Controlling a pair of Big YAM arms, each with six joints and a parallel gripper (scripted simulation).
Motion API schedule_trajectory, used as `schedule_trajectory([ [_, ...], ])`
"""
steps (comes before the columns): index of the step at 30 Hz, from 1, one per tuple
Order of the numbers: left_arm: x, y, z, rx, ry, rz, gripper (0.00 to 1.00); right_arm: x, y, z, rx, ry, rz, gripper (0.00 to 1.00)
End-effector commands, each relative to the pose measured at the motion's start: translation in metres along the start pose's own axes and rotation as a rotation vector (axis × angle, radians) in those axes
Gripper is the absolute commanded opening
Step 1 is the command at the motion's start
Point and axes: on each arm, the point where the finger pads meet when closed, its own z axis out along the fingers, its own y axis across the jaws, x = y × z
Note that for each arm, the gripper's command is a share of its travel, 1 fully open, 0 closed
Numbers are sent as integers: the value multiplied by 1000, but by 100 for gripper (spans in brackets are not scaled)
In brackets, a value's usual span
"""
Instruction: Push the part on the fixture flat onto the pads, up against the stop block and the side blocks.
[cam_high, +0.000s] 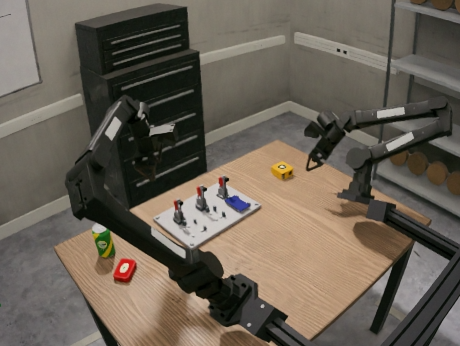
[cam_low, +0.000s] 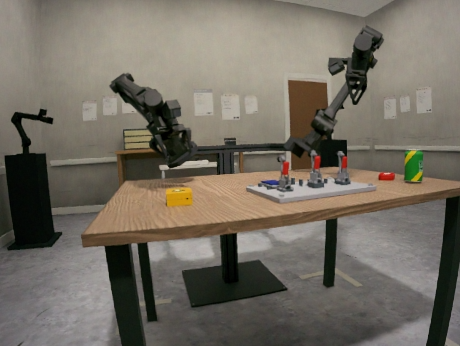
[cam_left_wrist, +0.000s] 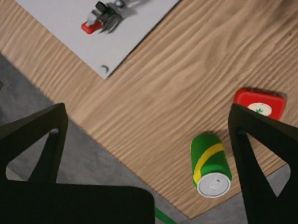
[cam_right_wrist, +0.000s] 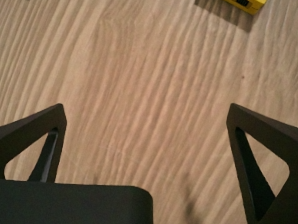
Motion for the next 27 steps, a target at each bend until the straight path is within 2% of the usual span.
schedule_trajectory([
  [1, 0, 1, -4, -9, 2, -1, 100, -2, -1, -1, 2, -5, 1, 100],
  [18, 0, 1, -4, -9, 2, -1, 100, -2, -1, -1, 2, -5, 1, 100],
  [20, 1, -4, 2, -15, -3, -49, 100, -5, 2, 1, -4, -12, 10, 100],
  [23, -3, 0, 11, -66, -55, -191, 100, -4, 10, 7, -9, -7, 20, 100],
  [27, -25, 9, 25, -169, -221, -380, 100, -20, 18, 13, -3, -27, 20, 100],
])
